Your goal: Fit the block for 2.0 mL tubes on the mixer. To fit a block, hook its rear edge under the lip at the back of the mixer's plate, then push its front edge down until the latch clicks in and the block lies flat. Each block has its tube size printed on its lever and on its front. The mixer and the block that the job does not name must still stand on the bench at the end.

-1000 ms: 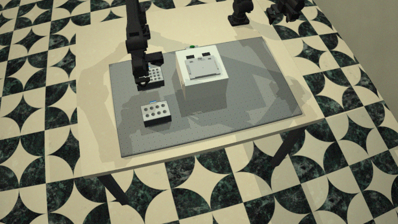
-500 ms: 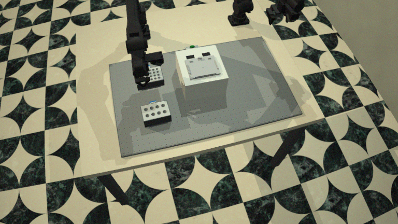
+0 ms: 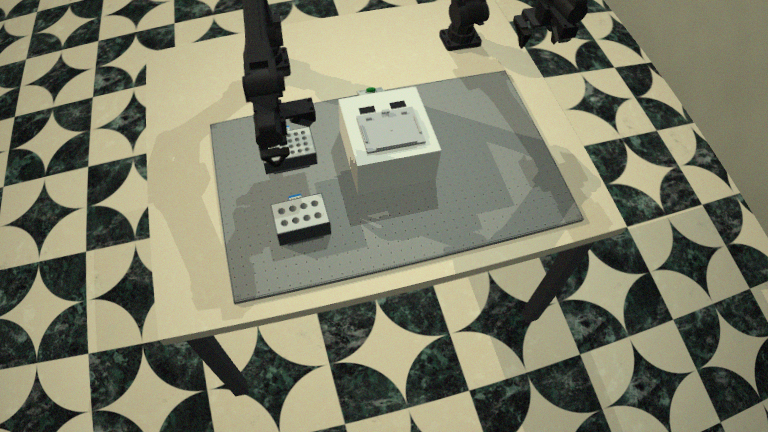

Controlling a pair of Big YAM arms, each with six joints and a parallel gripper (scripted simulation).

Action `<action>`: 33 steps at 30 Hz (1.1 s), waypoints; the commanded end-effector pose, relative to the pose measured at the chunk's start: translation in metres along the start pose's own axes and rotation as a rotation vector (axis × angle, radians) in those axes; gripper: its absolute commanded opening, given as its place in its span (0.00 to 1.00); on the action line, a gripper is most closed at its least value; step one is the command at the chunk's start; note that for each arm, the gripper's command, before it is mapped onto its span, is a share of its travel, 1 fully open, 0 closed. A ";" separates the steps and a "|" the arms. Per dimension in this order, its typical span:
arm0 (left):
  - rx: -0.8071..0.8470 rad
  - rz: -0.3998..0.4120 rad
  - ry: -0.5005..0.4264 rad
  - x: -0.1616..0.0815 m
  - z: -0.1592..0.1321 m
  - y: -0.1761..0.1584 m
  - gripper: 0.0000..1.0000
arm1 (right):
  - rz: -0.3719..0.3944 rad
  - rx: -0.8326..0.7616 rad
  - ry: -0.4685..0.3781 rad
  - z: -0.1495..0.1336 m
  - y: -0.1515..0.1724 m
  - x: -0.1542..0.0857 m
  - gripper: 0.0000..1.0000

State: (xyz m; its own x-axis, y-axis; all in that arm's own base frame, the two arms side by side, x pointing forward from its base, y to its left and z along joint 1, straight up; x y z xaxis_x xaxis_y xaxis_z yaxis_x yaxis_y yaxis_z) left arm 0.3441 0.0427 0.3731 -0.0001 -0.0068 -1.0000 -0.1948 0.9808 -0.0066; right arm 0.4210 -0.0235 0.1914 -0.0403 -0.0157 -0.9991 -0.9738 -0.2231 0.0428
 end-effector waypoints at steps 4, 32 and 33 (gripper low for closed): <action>0.000 -0.003 -0.050 -0.020 0.011 -0.004 1.00 | -0.132 0.005 0.034 -0.009 -0.026 -0.048 0.00; 0.000 0.000 -0.022 -0.009 0.007 -0.003 1.00 | -0.104 0.005 0.026 -0.003 -0.011 -0.038 0.00; 0.000 0.001 -0.018 -0.007 0.007 -0.003 1.00 | -0.101 0.005 0.025 -0.003 -0.010 -0.037 0.00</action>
Point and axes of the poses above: on each arm, the point where the finger pads meet when closed, its own x axis out along the fingers, its own y axis across the jaws, z = x × y, the point moved 9 cm from there along -x, back along the fingers, and after that the axes turned 11 degrees about -x, right-handed, at the moved point
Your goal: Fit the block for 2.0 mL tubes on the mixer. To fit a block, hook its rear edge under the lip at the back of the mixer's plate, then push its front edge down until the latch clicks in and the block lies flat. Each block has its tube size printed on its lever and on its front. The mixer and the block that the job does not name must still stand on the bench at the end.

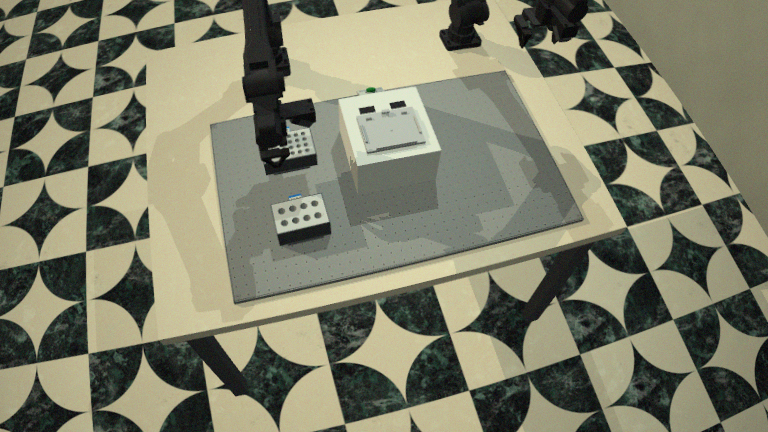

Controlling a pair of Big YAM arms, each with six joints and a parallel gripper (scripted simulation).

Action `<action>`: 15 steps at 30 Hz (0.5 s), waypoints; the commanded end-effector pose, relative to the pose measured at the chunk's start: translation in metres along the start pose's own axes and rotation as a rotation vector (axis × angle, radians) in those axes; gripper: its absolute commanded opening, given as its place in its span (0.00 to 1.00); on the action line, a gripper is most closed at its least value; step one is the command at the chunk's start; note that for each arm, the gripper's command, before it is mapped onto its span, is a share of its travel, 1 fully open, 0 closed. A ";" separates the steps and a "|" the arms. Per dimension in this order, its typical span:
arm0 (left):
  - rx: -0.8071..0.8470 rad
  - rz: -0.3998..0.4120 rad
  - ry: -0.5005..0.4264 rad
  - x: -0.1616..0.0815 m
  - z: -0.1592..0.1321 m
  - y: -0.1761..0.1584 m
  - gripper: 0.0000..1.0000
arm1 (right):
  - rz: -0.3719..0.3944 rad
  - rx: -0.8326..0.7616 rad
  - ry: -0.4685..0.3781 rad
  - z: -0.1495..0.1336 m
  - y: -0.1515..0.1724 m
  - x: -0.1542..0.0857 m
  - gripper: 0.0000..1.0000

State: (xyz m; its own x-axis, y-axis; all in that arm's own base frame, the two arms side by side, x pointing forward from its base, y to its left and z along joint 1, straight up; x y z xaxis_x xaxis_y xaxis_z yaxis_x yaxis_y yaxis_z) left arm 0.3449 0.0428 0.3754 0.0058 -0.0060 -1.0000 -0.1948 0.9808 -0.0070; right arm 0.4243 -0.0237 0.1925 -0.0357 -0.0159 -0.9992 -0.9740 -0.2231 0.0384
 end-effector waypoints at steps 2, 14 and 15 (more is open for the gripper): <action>0.000 0.002 -0.004 -0.002 0.005 -0.003 1.00 | -0.090 0.005 0.022 -0.001 -0.005 -0.034 0.00; 0.000 0.003 0.022 0.008 0.001 -0.003 1.00 | -0.107 0.005 0.027 -0.001 -0.008 -0.048 0.00; 0.000 0.003 0.021 0.008 0.001 -0.003 1.00 | -0.112 0.005 0.028 -0.002 -0.009 -0.050 0.00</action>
Point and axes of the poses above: on each arm, the point where the finger pads meet when closed, its own x axis out along the fingers, its own y axis across the jaws, z = x × y, the point moved 9 cm from there along -x, back along the fingers, and after that the axes turned 11 degrees about -x, right-handed, at the moved point
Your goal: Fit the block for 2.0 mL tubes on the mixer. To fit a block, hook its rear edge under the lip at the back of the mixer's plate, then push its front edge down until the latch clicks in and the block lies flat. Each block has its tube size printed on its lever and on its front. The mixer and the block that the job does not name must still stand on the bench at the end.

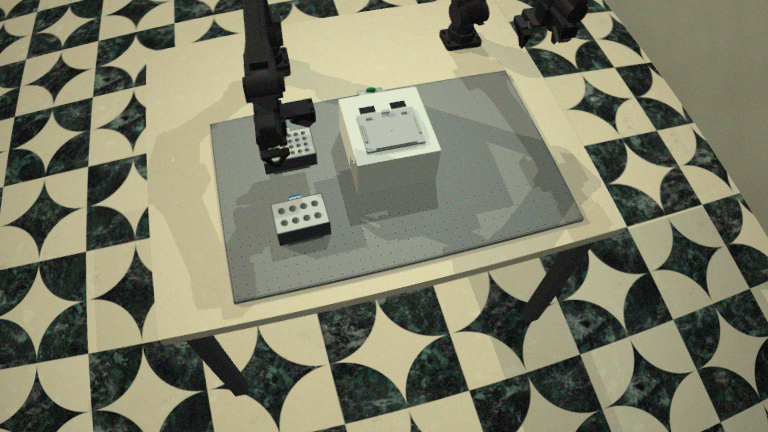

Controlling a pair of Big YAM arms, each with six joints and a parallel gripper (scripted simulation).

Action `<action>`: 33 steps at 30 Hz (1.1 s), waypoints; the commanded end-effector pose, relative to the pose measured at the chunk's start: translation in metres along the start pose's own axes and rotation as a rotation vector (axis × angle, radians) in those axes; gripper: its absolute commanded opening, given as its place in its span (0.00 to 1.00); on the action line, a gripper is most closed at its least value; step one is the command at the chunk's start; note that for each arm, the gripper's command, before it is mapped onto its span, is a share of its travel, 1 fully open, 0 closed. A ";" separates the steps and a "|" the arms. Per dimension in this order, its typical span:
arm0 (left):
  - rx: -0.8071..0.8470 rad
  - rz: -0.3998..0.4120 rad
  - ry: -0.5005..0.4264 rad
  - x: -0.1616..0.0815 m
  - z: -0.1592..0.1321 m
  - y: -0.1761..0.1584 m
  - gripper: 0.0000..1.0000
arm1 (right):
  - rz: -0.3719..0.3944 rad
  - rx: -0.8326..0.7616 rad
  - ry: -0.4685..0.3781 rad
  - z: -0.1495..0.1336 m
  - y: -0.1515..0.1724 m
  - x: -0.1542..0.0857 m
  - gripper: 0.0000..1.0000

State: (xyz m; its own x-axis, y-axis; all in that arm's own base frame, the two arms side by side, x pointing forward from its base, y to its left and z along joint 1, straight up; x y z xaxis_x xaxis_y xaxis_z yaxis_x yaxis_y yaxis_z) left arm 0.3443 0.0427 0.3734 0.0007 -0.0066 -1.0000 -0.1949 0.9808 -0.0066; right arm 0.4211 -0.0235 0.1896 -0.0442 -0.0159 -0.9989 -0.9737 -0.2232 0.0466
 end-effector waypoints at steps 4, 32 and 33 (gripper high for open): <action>0.000 0.002 -0.001 -0.001 0.004 -0.003 1.00 | -0.127 0.005 0.032 -0.003 -0.015 -0.056 0.00; 0.000 -0.004 -0.061 -0.023 0.011 -0.004 1.00 | -0.130 0.005 0.032 -0.005 -0.025 -0.056 0.00; 0.000 -0.004 -0.062 -0.024 0.011 -0.004 1.00 | -0.135 0.005 0.033 -0.004 -0.024 -0.058 0.00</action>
Point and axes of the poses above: on each arm, the point where the finger pads meet when closed, its own x axis out along the fingers, its own y axis across the jaws, z = x × y, the point moved 9 cm from there along -x, back along the fingers, and after that the axes turned 11 degrees about -x, right-handed, at the moved point
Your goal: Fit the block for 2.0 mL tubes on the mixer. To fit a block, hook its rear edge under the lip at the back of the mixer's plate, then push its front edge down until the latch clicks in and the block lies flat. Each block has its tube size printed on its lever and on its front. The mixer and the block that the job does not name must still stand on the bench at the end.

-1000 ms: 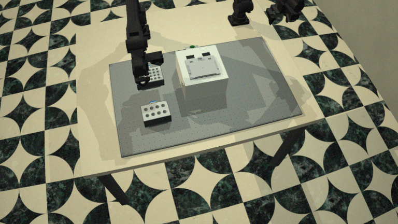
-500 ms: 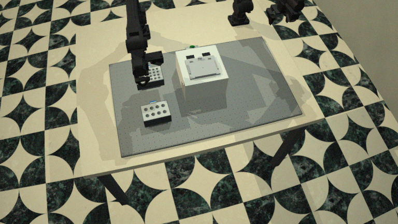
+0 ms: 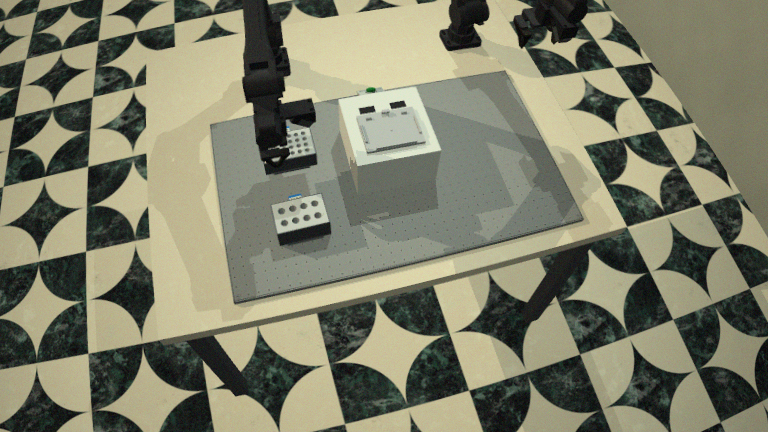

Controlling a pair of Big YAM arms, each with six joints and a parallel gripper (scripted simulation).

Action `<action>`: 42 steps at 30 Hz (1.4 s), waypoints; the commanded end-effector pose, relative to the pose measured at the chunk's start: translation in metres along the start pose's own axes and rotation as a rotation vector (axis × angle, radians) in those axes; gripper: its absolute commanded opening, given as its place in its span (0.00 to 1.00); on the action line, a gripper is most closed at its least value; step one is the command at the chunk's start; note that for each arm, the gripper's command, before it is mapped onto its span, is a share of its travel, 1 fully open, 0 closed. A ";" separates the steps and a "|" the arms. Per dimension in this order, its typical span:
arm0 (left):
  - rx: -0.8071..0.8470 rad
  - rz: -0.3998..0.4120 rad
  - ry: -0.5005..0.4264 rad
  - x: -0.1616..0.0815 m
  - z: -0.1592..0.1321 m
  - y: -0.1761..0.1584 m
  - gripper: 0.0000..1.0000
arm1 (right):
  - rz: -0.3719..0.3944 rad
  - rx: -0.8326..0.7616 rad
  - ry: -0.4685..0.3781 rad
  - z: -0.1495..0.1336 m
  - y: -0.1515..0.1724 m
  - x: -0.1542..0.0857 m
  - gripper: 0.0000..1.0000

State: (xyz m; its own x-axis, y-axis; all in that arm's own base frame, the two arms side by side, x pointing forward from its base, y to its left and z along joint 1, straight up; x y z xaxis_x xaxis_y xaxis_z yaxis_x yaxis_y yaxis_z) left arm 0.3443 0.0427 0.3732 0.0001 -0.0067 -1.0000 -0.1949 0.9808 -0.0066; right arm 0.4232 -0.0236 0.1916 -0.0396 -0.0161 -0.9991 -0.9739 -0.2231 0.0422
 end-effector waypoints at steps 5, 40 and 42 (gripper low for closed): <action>0.000 -0.004 -0.068 -0.026 0.012 -0.004 1.00 | -0.146 0.006 0.036 -0.004 -0.023 -0.062 0.00; 0.000 0.001 0.003 0.002 0.002 -0.003 1.00 | -0.141 0.020 0.030 0.017 -0.024 -0.086 0.00; 0.000 0.000 -0.002 0.000 0.002 -0.003 1.00 | -0.142 0.014 0.031 0.021 -0.025 -0.089 0.00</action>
State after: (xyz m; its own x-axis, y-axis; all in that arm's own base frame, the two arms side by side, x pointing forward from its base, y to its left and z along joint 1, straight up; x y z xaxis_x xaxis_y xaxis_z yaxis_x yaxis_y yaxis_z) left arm 0.3442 0.0427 0.3731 -0.0001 -0.0067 -1.0000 -0.1949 0.9808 -0.0066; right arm 0.4258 -0.0040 0.2134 -0.0437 -0.0172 -0.9989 -0.9750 -0.2173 0.0464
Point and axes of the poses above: on each arm, the point where the finger pads meet when closed, its own x axis out along the fingers, its own y axis across the jaws, z = x × y, the point moved 9 cm from there along -x, back along the fingers, and after that the axes turned 11 degrees about -x, right-handed, at the moved point
